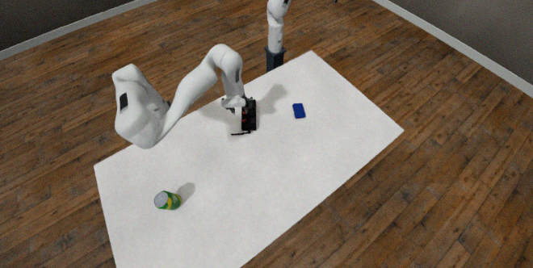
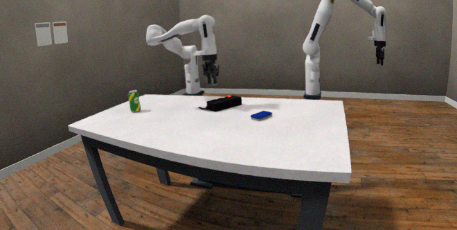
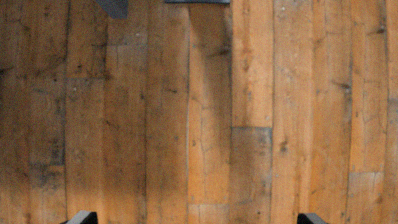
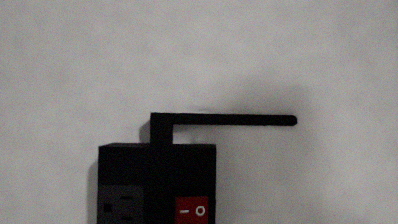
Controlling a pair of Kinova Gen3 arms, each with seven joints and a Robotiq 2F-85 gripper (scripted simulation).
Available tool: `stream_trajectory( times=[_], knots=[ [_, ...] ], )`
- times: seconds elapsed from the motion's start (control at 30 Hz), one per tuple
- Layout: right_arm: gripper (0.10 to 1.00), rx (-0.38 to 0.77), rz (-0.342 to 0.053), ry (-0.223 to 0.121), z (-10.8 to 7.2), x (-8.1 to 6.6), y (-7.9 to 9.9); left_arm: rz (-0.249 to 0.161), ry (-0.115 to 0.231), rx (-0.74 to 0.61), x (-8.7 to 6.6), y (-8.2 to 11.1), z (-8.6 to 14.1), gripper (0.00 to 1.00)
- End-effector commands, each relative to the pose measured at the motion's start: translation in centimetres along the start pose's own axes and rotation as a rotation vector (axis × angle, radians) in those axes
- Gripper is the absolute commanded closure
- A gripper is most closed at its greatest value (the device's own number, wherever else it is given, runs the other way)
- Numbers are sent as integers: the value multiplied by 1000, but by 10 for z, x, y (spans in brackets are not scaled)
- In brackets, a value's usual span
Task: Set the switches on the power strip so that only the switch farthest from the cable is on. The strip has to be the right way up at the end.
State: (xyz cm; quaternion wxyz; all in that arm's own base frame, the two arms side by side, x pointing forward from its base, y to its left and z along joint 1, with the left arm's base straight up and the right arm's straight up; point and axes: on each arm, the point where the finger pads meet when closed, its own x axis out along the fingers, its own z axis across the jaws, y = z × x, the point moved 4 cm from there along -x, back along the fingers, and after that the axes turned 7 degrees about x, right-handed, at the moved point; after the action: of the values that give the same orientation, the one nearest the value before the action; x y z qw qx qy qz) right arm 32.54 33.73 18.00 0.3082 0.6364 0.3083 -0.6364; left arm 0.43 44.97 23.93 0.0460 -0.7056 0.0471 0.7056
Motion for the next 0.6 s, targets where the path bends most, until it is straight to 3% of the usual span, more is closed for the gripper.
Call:
stream_trajectory(
  times=[0.0,0.23,0.57],
  knots=[
    [99,0,1,1,0,-22,0,-2,0,0,-1,0,0,1],
    [99,0,1,1,0,-55,0,-2,0,0,-1,0,0,1],
    [99,0,1,1,0,-61,0,-2,0,0,-1,0,0,1]
  ],
)
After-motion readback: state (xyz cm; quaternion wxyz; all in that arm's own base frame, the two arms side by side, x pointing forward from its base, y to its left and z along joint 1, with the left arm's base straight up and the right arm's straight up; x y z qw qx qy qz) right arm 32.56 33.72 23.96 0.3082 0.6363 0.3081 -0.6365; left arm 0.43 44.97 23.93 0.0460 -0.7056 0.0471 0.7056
